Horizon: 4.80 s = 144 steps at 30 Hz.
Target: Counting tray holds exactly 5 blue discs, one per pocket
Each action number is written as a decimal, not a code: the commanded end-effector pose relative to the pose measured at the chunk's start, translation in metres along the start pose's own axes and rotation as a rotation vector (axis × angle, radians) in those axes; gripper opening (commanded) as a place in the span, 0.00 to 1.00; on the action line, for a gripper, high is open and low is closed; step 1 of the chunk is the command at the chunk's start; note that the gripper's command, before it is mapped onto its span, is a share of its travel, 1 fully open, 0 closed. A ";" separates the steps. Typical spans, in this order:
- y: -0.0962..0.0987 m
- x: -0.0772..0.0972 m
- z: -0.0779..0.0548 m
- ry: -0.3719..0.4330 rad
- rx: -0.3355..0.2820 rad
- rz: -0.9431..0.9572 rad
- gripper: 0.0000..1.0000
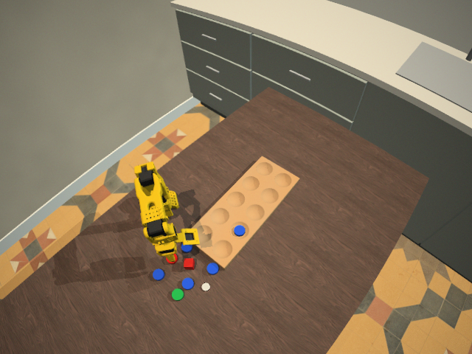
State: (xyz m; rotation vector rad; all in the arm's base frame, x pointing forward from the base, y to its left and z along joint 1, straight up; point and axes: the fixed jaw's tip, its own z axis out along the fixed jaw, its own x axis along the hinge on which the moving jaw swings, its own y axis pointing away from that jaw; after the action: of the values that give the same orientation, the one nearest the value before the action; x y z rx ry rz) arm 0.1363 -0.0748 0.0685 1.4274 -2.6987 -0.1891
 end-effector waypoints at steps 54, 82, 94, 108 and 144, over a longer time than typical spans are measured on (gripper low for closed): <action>-0.025 -0.018 -0.016 -0.096 0.076 1.616 0.27; -0.022 -0.018 0.001 -0.044 0.037 1.682 0.27; -0.024 -0.018 0.008 -0.044 0.037 1.682 0.27; -0.025 -0.018 0.012 -0.044 0.037 1.682 0.27; -0.028 -0.019 0.021 -0.044 0.037 1.682 0.08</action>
State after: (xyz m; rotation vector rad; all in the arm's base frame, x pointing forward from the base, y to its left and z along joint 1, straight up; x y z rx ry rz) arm 0.1599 -0.0710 0.0357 -1.0362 -2.7997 -0.0232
